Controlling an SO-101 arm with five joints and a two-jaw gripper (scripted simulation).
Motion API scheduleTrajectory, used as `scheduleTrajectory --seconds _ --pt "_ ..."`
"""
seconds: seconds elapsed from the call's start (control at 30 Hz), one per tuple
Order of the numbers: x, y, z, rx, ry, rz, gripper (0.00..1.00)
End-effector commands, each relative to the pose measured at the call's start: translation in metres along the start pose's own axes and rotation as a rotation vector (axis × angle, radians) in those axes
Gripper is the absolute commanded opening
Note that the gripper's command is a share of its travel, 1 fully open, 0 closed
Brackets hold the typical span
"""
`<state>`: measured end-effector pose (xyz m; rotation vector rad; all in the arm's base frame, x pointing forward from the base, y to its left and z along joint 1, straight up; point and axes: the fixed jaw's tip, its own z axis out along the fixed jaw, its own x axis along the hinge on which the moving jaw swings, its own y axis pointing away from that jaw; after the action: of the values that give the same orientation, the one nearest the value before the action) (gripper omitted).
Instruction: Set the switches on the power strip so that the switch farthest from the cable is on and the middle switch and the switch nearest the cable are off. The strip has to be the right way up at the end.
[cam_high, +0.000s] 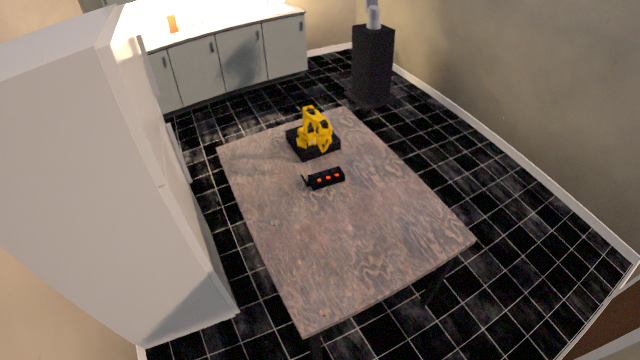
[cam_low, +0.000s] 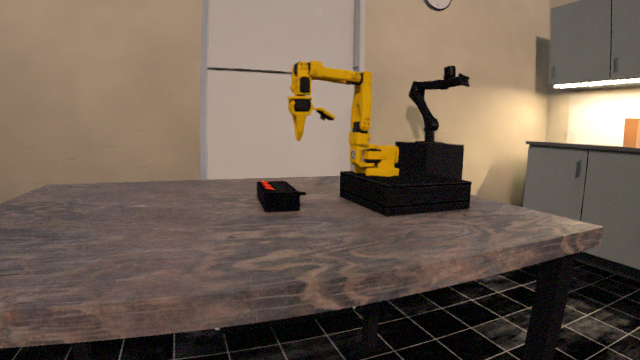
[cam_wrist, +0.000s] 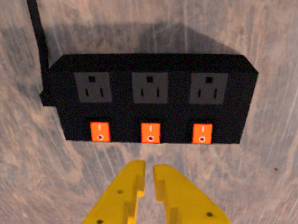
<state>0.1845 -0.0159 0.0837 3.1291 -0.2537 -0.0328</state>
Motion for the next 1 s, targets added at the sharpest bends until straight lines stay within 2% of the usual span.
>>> scheduleTrajectory --seconds 0.0,0.5,0.77,0.97 --pt "0.002 0.001 0.001 0.001 -0.001 -0.001 0.00" --pt "0.007 0.001 0.001 0.002 0.005 -0.031 0.00" --pt "0.020 0.003 0.003 0.003 0.023 -0.116 0.00" --pt "0.043 0.007 0.009 -0.001 0.055 -0.261 0.00"
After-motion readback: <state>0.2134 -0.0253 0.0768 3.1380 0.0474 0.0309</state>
